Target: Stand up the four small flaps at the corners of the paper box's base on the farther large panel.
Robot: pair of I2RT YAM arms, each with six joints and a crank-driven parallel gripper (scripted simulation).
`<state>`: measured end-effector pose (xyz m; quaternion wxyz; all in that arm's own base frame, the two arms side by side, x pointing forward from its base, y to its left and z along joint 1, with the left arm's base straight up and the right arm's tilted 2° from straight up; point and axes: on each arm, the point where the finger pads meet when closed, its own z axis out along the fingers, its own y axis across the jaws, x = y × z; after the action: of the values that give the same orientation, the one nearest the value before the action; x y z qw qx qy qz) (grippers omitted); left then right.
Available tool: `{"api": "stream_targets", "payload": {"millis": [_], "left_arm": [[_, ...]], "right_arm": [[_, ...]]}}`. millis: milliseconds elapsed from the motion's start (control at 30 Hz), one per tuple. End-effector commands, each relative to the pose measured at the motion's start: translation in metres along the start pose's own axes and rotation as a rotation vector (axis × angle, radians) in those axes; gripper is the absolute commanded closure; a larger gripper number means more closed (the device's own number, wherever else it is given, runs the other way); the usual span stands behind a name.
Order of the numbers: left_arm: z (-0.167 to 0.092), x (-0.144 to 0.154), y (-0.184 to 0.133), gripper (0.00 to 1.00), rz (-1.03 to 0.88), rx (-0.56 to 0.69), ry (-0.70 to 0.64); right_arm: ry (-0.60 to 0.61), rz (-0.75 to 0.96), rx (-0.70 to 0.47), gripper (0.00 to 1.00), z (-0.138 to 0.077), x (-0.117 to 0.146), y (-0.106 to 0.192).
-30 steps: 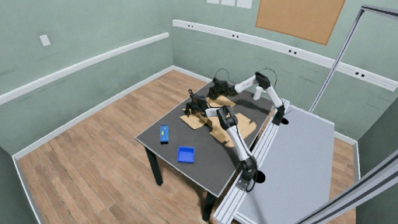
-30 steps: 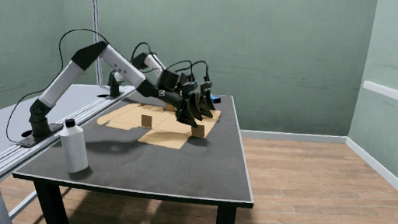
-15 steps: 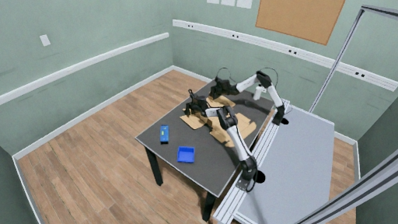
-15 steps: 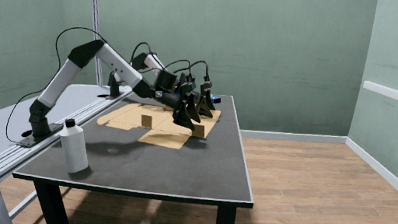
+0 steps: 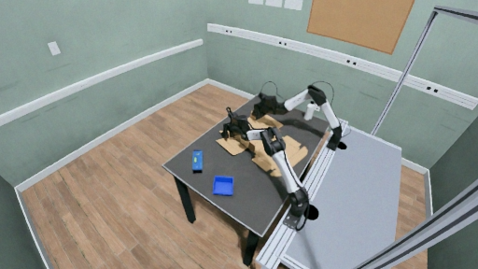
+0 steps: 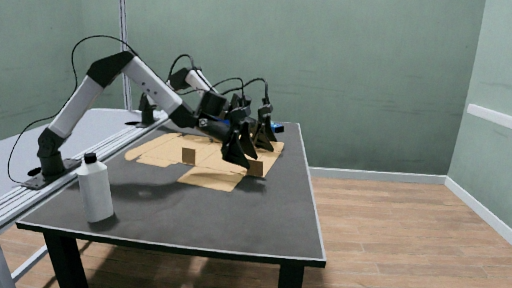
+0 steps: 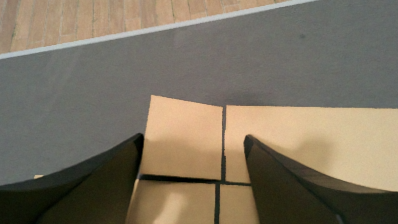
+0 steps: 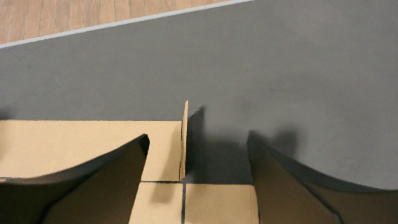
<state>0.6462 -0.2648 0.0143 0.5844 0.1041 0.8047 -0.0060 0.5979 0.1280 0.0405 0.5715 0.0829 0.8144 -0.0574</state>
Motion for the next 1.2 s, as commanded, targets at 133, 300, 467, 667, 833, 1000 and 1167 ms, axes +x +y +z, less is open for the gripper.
{"api": "stream_targets", "payload": {"millis": [133, 300, 467, 667, 833, 1000, 1167], "left_arm": [[0.006, 0.020, -0.008, 0.19, 0.024, 0.009, 0.032], [0.006, 0.020, -0.008, 0.19, 0.024, 0.009, 0.032], [0.006, 0.020, -0.008, 0.19, 0.024, 0.009, 0.032], [0.006, 0.020, -0.008, 0.19, 0.024, 0.009, 0.032], [0.006, 0.020, -0.008, 0.19, 0.024, 0.009, 0.032], [0.006, 0.020, -0.008, 0.19, 0.024, 0.009, 0.032], [0.006, 0.020, -0.008, 0.19, 0.024, 0.009, 0.032]], "right_arm": [[0.015, -0.028, 0.003, 0.19, 0.013, 0.044, -0.001], [0.005, -0.024, 0.005, 0.19, 0.018, 0.048, -0.001], [-0.014, -0.007, -0.002, 0.19, 0.014, 0.031, 0.001], [-0.006, -0.049, 0.011, 0.19, 0.019, 0.044, 0.004], [-0.003, -0.064, 0.017, 0.19, 0.019, 0.046, 0.004], [0.007, -0.076, 0.021, 0.19, 0.019, 0.049, 0.003], [0.008, -0.124, 0.038, 0.19, 0.019, 0.051, 0.004]]}}
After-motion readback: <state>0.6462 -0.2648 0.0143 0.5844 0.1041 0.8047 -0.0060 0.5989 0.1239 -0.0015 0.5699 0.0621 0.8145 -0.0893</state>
